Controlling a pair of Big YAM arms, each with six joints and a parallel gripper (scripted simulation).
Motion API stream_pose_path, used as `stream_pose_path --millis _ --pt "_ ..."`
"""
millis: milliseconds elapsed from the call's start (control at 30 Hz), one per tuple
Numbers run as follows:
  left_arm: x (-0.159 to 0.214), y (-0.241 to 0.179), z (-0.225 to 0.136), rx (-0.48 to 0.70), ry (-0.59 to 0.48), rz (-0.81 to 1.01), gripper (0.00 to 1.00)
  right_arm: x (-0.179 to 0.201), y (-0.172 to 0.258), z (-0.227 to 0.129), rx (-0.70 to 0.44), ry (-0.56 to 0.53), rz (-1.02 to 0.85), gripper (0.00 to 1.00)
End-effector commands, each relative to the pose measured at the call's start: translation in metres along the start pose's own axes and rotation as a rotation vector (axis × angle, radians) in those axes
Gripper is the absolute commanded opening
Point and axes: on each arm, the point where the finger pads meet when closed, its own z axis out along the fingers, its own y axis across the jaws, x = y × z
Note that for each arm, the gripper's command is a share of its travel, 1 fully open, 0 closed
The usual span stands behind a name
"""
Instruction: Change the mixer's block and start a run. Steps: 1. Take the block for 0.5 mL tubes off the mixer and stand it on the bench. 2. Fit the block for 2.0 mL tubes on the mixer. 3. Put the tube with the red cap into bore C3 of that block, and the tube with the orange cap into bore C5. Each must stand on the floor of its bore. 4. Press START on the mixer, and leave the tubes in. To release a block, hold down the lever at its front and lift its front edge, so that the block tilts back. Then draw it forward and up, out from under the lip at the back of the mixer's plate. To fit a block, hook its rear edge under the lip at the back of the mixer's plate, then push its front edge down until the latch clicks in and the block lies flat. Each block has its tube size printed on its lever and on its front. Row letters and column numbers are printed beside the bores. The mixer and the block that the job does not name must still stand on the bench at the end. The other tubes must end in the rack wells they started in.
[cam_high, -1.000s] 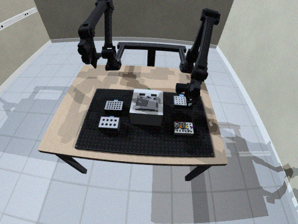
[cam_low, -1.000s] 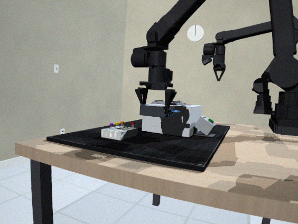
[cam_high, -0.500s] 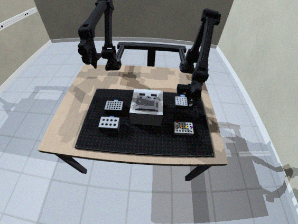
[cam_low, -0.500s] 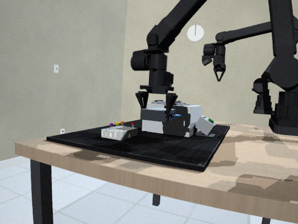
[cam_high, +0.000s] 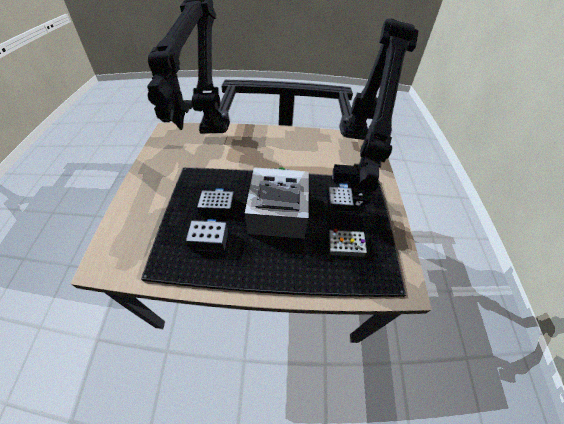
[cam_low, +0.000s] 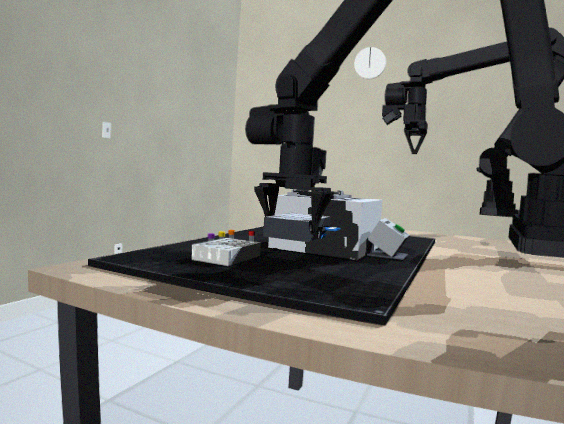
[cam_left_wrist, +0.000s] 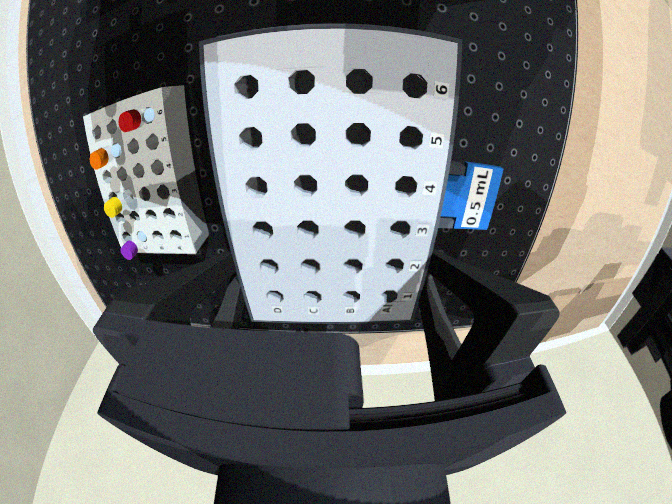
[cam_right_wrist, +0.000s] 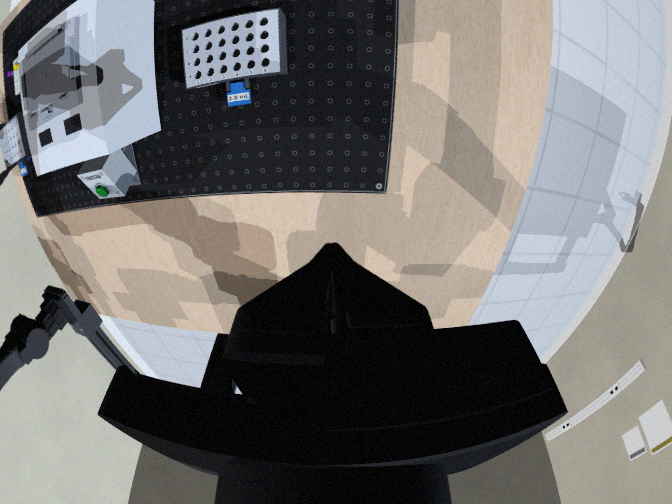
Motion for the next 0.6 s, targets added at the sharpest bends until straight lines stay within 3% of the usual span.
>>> stream_pose_path --millis 0,567 --pt "-0.005 0.016 -0.010 -0.054 -0.018 0.016 0.00 -0.020 0.001 -0.023 0.003 -0.058 -0.001 0.00" --pt "-0.004 0.017 0.018 -0.046 -0.017 0.007 0.00 -0.025 0.001 -0.029 0.004 -0.074 0.000 0.00"
